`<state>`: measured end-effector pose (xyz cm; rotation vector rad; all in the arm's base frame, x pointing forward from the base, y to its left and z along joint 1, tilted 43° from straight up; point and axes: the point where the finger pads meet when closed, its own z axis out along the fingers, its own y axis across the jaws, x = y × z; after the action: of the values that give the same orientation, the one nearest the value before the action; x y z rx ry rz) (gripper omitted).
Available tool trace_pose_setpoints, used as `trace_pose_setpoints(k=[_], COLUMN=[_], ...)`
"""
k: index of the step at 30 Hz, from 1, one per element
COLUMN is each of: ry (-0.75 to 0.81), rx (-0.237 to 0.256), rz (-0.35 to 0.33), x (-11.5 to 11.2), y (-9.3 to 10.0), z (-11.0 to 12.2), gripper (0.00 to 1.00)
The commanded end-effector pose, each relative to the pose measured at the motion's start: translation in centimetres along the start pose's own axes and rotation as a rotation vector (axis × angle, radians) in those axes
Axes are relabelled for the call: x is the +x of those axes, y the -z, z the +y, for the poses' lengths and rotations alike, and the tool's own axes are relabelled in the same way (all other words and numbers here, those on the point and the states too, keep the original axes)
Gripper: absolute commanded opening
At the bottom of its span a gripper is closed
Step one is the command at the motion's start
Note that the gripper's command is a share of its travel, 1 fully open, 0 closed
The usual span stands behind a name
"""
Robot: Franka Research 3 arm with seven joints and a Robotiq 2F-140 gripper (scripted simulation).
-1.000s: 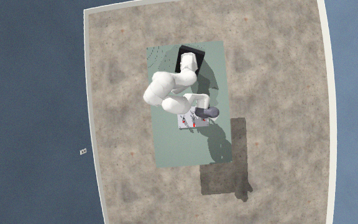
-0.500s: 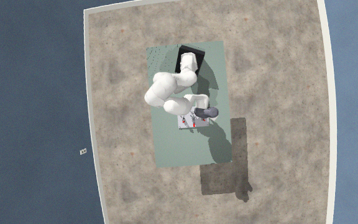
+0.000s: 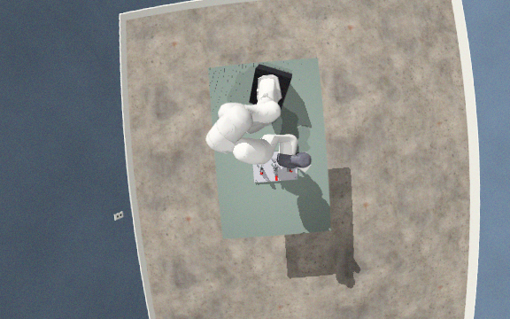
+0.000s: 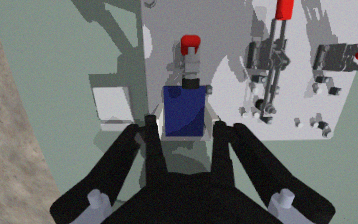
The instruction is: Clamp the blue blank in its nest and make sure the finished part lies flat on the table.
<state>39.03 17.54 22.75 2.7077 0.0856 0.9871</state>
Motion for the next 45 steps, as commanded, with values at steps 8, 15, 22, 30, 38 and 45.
trace_pose_setpoints(k=[8, 15, 22, 30, 38, 45], ry=[-0.005, -0.005, -0.005, -0.005, -0.005, -0.005], rx=[0.003, 0.003, 0.003, 0.003, 0.003, 0.003], rz=[0.003, 0.003, 0.003, 0.003, 0.003, 0.003], x=[0.01, 0.03, 0.12, 0.16, 0.16, 0.16], y=[0.02, -0.05, -0.35, -0.51, -0.51, -0.51], z=[-0.14, -0.12, -0.05, -0.01, -0.01, -0.01], gripper=[0.0, 0.0, 0.0, 0.0, 0.0, 0.0])
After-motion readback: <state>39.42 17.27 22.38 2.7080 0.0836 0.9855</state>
